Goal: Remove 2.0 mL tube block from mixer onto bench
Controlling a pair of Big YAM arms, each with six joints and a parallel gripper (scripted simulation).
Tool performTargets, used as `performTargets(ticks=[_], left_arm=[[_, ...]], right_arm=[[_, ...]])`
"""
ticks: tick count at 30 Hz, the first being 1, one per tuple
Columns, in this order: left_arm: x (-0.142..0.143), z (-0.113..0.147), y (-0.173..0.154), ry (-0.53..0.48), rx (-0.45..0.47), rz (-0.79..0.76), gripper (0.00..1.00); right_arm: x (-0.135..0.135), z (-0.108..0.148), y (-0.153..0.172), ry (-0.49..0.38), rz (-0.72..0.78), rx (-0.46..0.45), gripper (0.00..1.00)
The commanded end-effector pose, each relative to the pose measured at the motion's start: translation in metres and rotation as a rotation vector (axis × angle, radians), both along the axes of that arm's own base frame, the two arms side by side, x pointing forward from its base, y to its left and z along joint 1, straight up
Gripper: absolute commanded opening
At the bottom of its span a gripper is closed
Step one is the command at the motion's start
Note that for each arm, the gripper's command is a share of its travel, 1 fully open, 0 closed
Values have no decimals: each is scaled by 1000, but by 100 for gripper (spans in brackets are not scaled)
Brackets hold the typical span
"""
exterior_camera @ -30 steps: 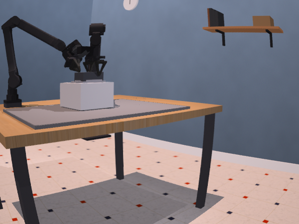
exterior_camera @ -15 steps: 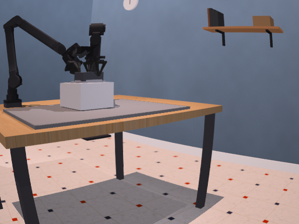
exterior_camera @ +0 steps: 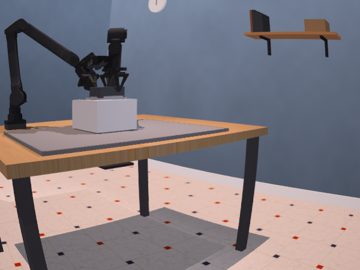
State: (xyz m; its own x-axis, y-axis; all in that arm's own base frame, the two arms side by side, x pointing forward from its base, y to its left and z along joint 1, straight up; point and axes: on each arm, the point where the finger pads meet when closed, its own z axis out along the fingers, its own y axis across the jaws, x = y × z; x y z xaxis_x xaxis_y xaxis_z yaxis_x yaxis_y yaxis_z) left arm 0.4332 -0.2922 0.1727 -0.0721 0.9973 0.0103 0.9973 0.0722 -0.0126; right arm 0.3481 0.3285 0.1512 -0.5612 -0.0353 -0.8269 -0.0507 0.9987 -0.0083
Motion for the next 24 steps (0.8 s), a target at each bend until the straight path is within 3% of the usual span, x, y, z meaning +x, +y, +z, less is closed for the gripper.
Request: performTargets(ticks=[1, 24], left_arm=[[6, 16, 5, -28, -21, 13, 0], [6, 16, 5, -28, -21, 13, 0]], right_arm=[[-1, -8, -8, 20, 3, -38, 0], [0, -13, -8, 21, 3, -36, 0]])
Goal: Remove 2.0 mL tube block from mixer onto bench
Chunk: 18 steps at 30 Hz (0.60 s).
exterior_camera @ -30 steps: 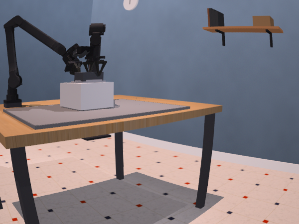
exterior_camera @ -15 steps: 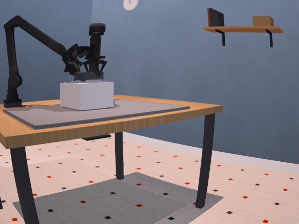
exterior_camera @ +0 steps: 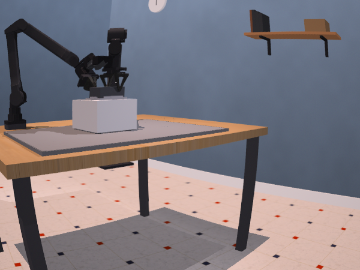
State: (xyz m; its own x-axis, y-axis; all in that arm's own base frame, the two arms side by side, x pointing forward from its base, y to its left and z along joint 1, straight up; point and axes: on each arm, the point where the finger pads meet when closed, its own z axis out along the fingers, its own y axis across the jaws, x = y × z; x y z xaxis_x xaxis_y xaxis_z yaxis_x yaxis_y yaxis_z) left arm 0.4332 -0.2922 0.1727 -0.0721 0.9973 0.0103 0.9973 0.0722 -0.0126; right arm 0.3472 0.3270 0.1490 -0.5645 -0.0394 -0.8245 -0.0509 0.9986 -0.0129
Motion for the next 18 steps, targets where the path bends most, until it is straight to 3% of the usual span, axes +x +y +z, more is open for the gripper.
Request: performTargets(ticks=[1, 18], left_arm=[[6, 16, 5, -28, -21, 13, 0], [6, 16, 5, -28, -21, 13, 0]], right_arm=[[0, -11, -6, 17, 3, -31, 0], [1, -13, -5, 17, 3, -30, 0]])
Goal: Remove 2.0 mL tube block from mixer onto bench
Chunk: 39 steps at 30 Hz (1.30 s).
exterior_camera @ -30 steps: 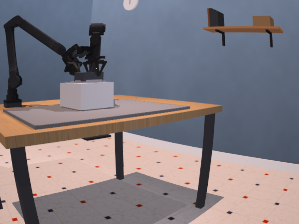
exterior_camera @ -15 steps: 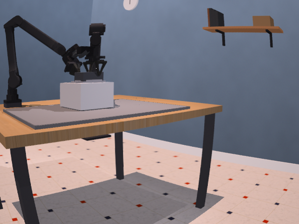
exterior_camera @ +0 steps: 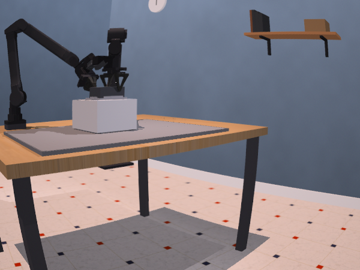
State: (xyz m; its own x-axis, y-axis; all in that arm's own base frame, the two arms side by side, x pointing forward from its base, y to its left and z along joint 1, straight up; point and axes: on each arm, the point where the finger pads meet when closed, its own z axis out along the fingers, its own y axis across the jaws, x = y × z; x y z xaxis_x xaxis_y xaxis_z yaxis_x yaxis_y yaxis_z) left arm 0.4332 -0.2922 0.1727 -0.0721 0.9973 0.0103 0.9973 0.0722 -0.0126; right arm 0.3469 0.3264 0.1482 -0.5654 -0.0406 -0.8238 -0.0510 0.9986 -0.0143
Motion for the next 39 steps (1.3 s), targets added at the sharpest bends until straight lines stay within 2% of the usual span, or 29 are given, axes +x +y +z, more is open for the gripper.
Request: performTargets(ticks=[1, 39], left_arm=[[6, 16, 5, -28, -21, 13, 0], [6, 16, 5, -28, -21, 13, 0]], right_arm=[[2, -12, -4, 16, 3, -29, 0], [4, -12, 0, 9, 3, -16, 0]])
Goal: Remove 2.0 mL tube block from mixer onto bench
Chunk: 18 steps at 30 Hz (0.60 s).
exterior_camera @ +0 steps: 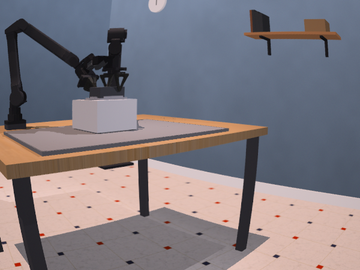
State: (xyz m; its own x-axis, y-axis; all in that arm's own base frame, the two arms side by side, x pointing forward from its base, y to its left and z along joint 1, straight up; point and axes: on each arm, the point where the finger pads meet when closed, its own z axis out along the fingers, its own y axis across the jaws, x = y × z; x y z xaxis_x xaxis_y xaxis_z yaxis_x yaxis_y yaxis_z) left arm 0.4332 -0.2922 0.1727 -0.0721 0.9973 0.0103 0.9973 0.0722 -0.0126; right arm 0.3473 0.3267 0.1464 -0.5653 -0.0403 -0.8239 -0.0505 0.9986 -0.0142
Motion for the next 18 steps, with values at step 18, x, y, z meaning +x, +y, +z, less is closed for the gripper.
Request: performTargets(ticks=[18], left_arm=[[12, 16, 3, -3, -19, 0, 0]], right_arm=[[3, -3, -1, 8, 4, -17, 0]])
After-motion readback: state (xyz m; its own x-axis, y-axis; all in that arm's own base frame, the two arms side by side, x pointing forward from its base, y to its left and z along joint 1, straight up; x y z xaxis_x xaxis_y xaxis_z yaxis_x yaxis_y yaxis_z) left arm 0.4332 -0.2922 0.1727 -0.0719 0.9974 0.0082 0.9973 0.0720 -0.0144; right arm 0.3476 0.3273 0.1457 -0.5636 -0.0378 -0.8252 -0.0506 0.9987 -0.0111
